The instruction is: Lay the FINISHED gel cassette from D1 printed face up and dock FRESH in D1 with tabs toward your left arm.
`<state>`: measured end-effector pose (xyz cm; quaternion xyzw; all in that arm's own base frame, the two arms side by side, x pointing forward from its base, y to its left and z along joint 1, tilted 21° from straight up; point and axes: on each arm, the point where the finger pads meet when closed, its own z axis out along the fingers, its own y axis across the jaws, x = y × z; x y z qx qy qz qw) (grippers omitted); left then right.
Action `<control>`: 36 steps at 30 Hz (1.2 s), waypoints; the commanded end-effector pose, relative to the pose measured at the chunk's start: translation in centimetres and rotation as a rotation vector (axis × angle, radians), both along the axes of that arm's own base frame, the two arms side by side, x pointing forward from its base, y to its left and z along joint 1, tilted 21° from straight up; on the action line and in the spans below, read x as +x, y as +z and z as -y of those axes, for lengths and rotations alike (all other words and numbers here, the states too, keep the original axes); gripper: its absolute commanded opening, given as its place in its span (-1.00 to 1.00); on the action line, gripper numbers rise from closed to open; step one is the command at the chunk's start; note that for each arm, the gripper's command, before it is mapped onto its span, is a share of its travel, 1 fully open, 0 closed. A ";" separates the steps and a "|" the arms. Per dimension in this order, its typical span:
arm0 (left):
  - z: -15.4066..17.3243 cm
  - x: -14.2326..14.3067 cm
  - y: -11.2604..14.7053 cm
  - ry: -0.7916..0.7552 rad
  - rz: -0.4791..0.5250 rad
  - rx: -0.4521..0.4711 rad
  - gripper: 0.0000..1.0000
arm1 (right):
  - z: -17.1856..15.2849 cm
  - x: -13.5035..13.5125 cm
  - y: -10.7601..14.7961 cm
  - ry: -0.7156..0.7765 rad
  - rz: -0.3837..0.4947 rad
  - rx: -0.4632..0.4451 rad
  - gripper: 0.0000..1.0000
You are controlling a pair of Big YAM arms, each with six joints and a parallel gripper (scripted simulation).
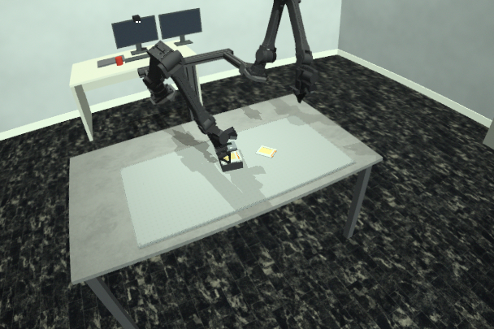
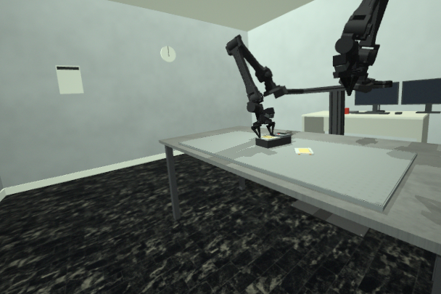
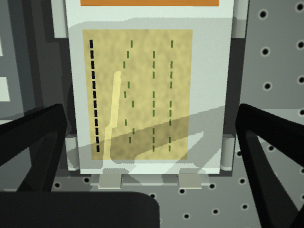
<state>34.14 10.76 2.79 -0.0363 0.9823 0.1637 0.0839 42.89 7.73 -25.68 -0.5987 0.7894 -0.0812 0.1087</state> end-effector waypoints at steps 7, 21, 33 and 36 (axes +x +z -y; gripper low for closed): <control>0.1 0.6 0.3 -0.014 0.004 0.003 -1.00 | 0.9 0.6 -0.6 -0.011 0.007 0.002 0.96; 0.1 0.6 0.3 -0.014 0.004 0.003 -1.00 | 0.3 0.4 -0.3 0.001 0.004 0.001 -1.00; 0.1 0.6 0.3 -0.014 0.004 0.003 -1.00 | 0.0 0.2 0.0 0.001 0.004 0.001 -1.00; 0.1 0.6 0.3 -0.014 0.004 0.003 -1.00 | 0.0 0.2 0.0 0.001 0.004 0.001 -1.00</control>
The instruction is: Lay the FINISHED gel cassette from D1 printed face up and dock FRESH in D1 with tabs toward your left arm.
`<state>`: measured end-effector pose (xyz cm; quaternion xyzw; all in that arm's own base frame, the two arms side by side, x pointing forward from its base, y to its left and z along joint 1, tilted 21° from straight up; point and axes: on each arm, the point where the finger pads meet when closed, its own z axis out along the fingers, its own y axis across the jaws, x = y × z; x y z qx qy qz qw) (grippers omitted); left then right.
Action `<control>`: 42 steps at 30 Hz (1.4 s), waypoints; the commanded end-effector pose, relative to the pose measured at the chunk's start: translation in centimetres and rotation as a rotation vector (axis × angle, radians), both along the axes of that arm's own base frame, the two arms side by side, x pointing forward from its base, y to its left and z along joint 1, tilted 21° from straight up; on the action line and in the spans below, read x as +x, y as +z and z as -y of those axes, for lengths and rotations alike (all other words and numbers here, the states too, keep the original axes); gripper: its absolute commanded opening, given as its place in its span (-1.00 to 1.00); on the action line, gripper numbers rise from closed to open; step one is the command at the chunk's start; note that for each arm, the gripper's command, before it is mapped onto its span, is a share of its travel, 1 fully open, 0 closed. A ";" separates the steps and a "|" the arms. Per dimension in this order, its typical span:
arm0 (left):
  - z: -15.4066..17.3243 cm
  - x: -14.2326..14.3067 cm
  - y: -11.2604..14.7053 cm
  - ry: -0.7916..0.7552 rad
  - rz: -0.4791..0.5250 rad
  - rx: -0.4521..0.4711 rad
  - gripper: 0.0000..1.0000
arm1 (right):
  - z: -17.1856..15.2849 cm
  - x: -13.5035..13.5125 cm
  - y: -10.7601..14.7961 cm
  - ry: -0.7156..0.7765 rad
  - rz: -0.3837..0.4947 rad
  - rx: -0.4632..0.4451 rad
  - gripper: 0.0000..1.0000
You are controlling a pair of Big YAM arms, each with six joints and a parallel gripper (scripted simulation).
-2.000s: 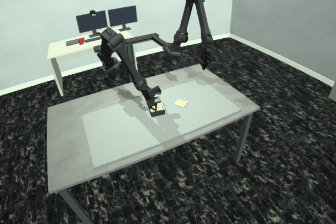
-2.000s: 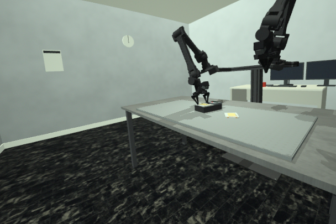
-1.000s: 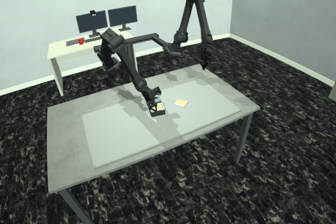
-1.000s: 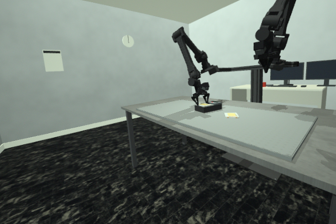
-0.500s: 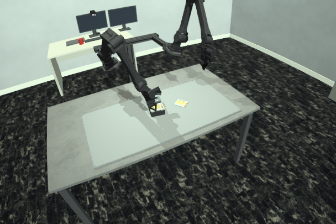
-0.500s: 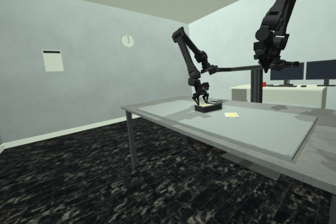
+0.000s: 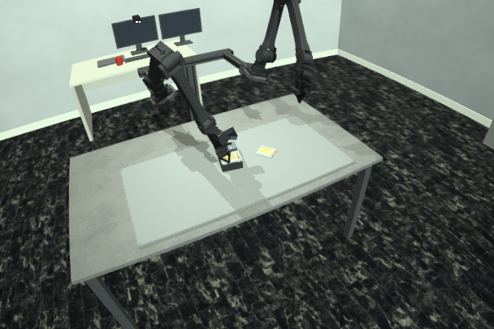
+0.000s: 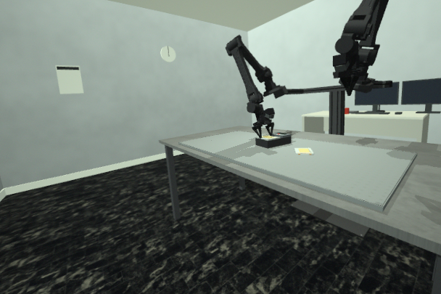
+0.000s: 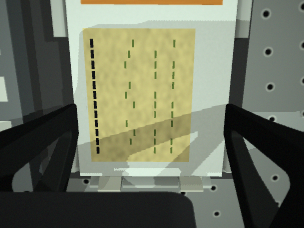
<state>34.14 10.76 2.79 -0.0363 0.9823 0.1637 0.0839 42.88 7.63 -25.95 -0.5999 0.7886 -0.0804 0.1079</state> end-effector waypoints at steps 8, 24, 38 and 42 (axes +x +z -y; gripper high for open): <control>0.1 0.6 0.3 -0.014 0.004 0.003 -1.00 | -0.2 0.2 0.2 0.003 0.006 0.002 -1.00; 1.9 1.6 -1.1 -0.172 -0.026 0.045 -1.00 | -0.2 0.2 0.2 0.003 0.006 0.002 -1.00; 6.4 3.7 -4.5 -0.498 -0.084 0.136 -1.00 | -0.2 0.2 0.2 0.003 0.006 0.002 -1.00; 8.0 4.2 -5.6 -0.537 -0.090 0.148 -1.00 | -0.2 0.2 0.2 0.003 0.006 0.002 -1.00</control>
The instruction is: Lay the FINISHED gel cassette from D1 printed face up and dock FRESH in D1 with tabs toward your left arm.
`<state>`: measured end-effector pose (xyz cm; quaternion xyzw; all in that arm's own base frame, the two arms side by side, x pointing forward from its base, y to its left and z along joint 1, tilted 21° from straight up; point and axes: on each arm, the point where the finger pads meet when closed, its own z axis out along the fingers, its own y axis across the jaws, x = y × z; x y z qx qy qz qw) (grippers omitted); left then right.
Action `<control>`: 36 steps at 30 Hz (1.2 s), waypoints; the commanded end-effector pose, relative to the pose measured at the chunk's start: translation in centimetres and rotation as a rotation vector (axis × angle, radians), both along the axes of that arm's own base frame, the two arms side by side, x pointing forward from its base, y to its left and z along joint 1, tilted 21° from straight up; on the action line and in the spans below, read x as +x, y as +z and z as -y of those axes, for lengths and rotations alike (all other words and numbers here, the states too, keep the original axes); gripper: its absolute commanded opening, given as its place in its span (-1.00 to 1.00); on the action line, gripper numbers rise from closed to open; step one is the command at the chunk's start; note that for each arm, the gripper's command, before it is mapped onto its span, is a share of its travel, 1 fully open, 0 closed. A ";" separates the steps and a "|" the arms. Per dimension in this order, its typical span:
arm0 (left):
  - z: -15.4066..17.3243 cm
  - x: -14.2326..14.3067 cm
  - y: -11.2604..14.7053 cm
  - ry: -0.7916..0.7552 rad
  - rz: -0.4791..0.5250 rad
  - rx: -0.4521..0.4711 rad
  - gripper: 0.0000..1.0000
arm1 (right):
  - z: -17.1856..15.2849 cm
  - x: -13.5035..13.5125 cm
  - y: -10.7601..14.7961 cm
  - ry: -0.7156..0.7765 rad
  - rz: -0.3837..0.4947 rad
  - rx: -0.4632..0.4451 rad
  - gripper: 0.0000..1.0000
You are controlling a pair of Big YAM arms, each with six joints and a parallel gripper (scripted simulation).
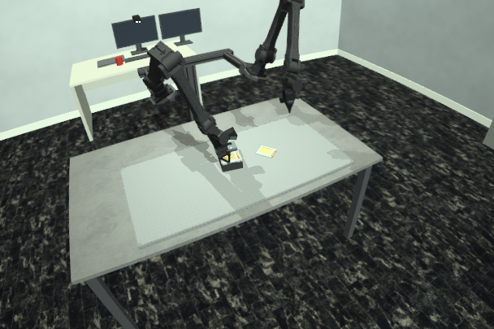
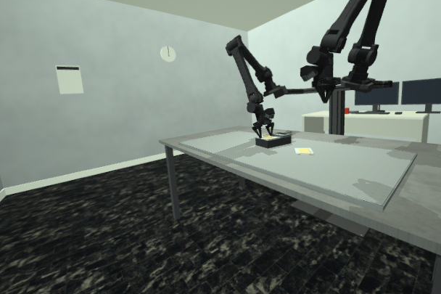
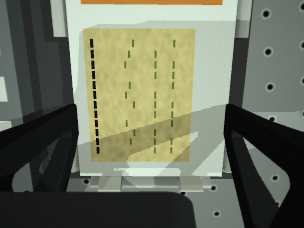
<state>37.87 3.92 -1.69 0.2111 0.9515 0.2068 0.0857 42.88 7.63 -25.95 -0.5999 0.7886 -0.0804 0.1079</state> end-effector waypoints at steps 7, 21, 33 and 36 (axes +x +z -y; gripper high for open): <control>3.5 1.1 -2.9 -0.180 -0.034 0.051 -1.00 | -0.2 0.2 0.2 0.003 0.006 0.002 -1.00; 8.8 1.5 -6.7 -0.381 -0.060 0.119 -1.00 | -0.2 0.2 0.2 0.003 0.006 0.002 -1.00; 12.7 1.0 -9.7 -0.581 -0.081 0.190 -1.00 | -0.2 0.2 0.2 0.003 0.006 0.002 -1.00; 13.9 0.8 -10.6 -0.581 -0.081 0.190 -1.00 | -0.2 0.2 0.2 0.003 0.006 0.002 -1.00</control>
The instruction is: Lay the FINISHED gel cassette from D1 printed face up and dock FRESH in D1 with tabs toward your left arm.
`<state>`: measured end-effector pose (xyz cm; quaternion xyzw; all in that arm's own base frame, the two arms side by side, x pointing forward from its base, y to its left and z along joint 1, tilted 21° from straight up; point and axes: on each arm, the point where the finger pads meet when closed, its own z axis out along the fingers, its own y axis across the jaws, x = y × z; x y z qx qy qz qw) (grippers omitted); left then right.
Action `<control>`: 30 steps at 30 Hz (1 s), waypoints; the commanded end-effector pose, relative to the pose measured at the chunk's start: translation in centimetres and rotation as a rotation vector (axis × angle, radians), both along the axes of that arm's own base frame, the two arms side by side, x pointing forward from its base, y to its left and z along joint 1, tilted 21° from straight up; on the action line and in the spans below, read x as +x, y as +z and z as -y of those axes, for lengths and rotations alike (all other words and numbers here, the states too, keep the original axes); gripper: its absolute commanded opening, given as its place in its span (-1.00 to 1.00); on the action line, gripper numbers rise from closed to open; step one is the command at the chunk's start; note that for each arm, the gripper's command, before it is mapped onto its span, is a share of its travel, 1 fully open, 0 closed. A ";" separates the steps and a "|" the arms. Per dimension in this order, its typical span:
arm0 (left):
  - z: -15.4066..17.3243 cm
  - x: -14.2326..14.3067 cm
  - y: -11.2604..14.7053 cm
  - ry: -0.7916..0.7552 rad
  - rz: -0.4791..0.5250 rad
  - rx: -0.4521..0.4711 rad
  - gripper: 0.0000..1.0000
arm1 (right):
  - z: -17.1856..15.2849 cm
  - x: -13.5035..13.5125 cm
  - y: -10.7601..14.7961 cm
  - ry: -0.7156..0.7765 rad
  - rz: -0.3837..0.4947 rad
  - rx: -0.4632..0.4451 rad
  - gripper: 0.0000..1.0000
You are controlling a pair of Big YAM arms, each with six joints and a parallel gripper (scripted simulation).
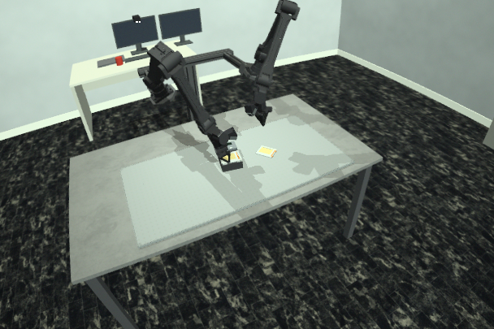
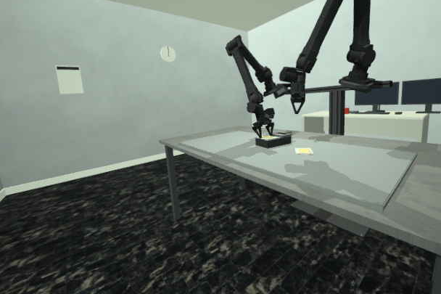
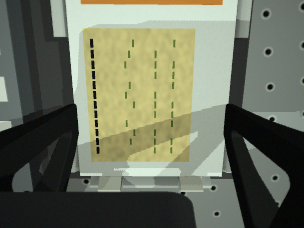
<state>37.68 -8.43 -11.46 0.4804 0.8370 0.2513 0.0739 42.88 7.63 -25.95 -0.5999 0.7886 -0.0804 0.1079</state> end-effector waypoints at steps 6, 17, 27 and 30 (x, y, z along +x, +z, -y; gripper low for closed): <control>3.1 0.5 -2.0 -0.151 0.003 0.043 -1.00 | -0.2 0.2 0.2 0.003 0.006 0.002 -1.00; 7.0 -1.3 -5.4 -0.287 -0.005 0.092 -1.00 | -0.2 0.2 0.2 0.003 0.006 0.002 -1.00; 9.6 -3.2 -7.8 -0.510 -0.011 0.178 -1.00 | -0.2 0.2 0.2 0.003 0.006 0.002 -1.00; 10.4 -4.0 -8.8 -0.546 -0.012 0.192 -1.00 | -0.2 0.2 0.2 0.003 0.006 0.002 -1.00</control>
